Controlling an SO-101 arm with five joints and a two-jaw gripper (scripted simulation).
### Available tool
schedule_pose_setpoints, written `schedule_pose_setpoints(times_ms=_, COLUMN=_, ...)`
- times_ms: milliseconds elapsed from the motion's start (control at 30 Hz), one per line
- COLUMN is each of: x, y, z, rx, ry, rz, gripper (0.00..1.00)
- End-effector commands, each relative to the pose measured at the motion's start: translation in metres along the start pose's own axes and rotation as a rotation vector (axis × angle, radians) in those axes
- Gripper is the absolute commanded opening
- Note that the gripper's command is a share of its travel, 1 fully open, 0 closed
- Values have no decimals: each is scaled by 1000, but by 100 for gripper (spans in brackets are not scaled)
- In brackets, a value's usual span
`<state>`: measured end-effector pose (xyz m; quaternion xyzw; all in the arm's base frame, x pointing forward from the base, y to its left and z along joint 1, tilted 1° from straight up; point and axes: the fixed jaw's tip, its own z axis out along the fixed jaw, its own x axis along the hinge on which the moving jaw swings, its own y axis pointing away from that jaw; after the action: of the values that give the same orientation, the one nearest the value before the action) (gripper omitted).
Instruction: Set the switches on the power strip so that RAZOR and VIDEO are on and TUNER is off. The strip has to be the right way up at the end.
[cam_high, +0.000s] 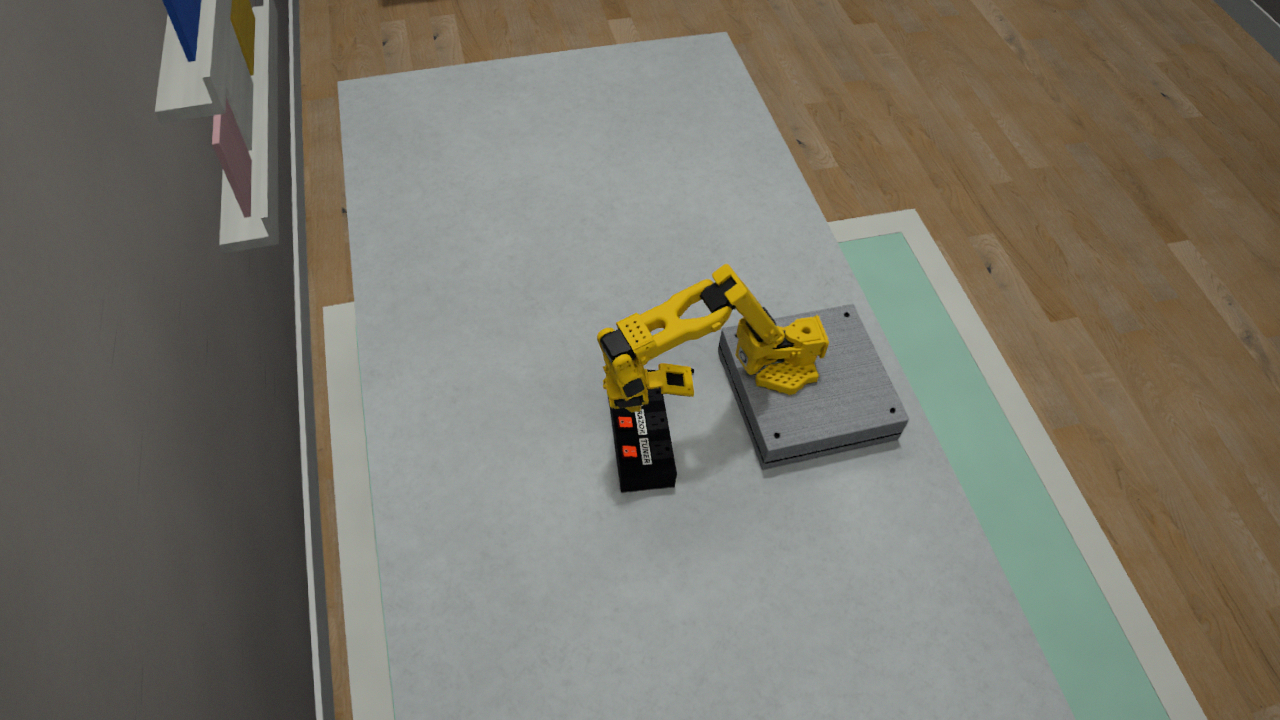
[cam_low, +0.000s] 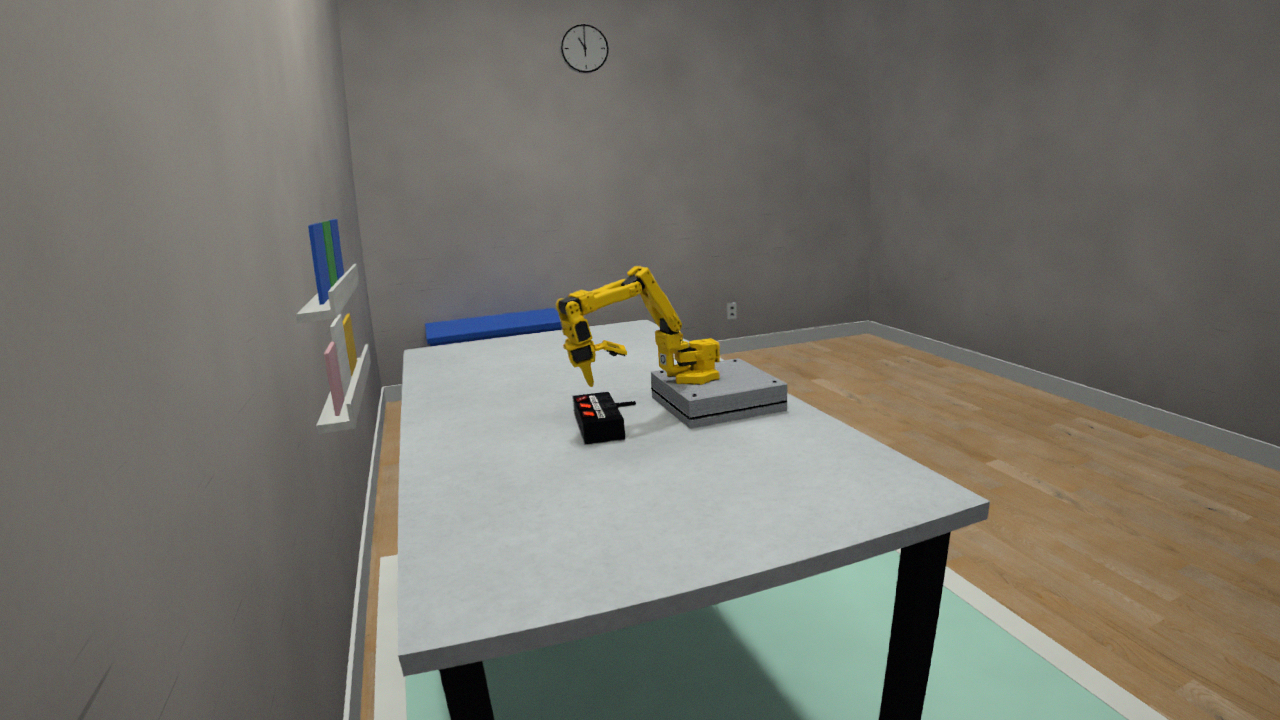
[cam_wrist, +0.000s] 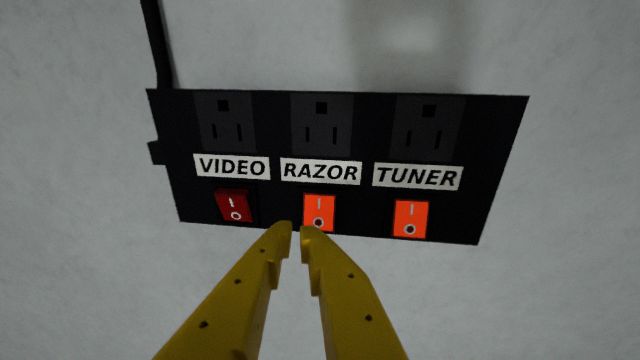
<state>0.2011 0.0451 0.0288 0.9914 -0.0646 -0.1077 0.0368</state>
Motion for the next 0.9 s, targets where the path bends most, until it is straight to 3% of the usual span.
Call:
schedule_pose_setpoints(times_ms=0, x=1, y=1, z=1, rx=0, ry=-8, rz=42, gripper=0)
schedule_pose_setpoints(times_ms=400, x=3, y=2, z=0, rx=5, ry=-1, rz=178, gripper=0)
schedule_pose_setpoints(times_ms=867, x=8, y=3, z=0, rx=22, ry=14, rz=518, gripper=0)
